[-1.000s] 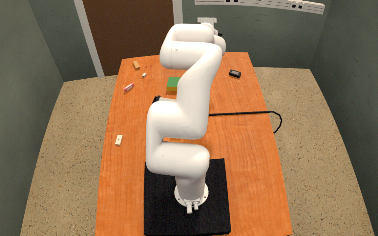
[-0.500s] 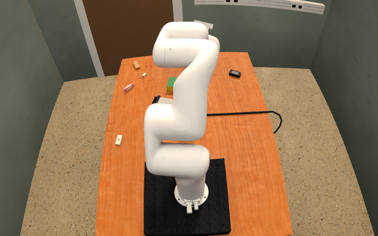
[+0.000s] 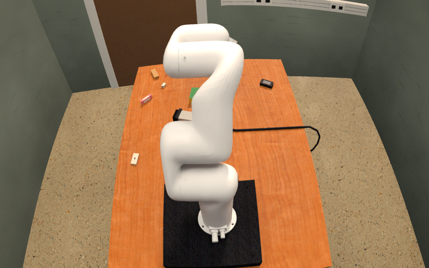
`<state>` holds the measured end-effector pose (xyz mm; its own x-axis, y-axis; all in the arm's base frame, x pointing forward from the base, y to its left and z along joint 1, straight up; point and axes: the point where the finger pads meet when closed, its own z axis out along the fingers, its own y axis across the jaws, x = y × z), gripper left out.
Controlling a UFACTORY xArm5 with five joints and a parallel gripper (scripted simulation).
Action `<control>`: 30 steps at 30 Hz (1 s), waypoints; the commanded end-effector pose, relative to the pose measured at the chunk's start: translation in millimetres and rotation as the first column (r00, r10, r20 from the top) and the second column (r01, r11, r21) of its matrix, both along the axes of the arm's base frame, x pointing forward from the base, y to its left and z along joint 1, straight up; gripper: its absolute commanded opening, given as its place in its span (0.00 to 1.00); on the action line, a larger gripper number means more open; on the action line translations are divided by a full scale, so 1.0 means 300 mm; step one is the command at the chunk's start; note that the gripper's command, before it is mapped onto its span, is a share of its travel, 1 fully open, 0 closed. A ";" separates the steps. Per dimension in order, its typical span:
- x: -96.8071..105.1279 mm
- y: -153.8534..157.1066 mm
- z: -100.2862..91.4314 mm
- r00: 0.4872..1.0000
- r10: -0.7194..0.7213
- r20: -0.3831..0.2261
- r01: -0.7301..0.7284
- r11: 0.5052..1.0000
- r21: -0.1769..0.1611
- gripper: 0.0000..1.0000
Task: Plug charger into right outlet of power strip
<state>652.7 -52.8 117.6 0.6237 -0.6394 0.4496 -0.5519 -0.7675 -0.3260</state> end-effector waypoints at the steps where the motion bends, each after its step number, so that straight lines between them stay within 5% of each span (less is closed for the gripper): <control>1: -0.080 0.048 -0.009 0.996 -0.072 -0.043 0.074 0.995 0.060 0.53; 8: -0.252 0.133 -0.060 0.964 -0.213 -0.160 0.237 0.960 0.150 0.53; 14: -0.406 0.194 -0.103 0.908 -0.326 -0.263 0.379 0.906 0.188 0.53; 22: -0.558 0.242 -0.142 0.832 -0.426 -0.355 0.511 0.838 0.192 0.53; 30: -0.743 0.284 -0.186 0.717 -0.533 -0.449 0.653 0.740 0.163 0.53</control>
